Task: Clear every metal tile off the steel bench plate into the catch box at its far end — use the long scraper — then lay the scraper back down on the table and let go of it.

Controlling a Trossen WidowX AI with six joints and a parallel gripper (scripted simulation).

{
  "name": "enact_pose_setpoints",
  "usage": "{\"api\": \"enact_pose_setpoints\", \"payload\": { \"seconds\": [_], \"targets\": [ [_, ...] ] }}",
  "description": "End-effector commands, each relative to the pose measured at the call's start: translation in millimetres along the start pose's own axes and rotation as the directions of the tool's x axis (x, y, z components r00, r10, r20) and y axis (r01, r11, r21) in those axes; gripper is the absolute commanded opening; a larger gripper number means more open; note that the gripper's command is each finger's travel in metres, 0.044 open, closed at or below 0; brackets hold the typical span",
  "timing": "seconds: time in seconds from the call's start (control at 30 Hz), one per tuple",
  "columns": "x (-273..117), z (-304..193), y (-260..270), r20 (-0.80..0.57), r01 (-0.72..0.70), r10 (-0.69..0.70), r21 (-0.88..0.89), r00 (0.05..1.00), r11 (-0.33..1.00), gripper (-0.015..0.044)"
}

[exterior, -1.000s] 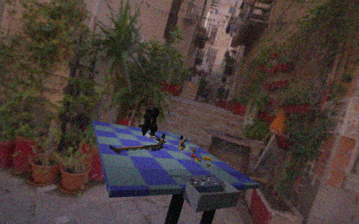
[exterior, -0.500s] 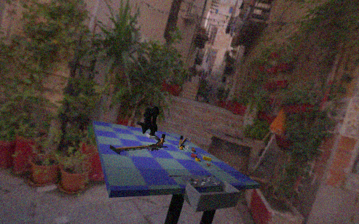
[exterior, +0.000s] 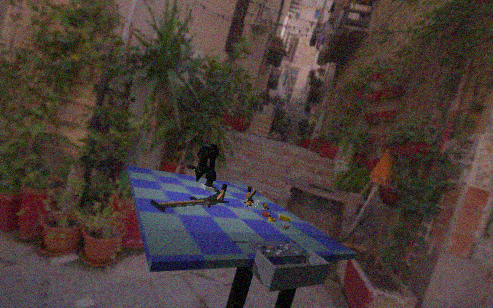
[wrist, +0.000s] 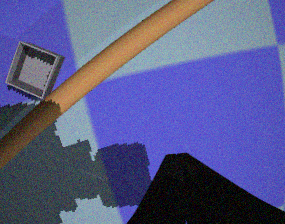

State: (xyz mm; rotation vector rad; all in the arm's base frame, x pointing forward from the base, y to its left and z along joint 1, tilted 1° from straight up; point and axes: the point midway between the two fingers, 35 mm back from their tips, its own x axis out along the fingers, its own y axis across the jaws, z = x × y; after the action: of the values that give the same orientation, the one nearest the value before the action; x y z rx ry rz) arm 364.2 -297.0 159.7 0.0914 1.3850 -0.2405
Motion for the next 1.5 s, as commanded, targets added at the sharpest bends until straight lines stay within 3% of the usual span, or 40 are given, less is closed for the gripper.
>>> {"api": "enact_pose_setpoints", "payload": {
  "seconds": [0.0, 0.37, 1.47],
  "targets": [
    [-6.7, -0.9, -0.7, 0.015, 0.002, -0.003, 0.092, 1.0, 0.996, 0.0],
    [-17.3, -4.8, -3.0, 0.03, 0.0, -0.012, 0.349, 0.999, 0.937, 0.0],
    [39.6, -4.4, -3.5, 0.03, 0.002, -0.015, 0.39, 0.999, 0.921, 0.0]
  ]
}}
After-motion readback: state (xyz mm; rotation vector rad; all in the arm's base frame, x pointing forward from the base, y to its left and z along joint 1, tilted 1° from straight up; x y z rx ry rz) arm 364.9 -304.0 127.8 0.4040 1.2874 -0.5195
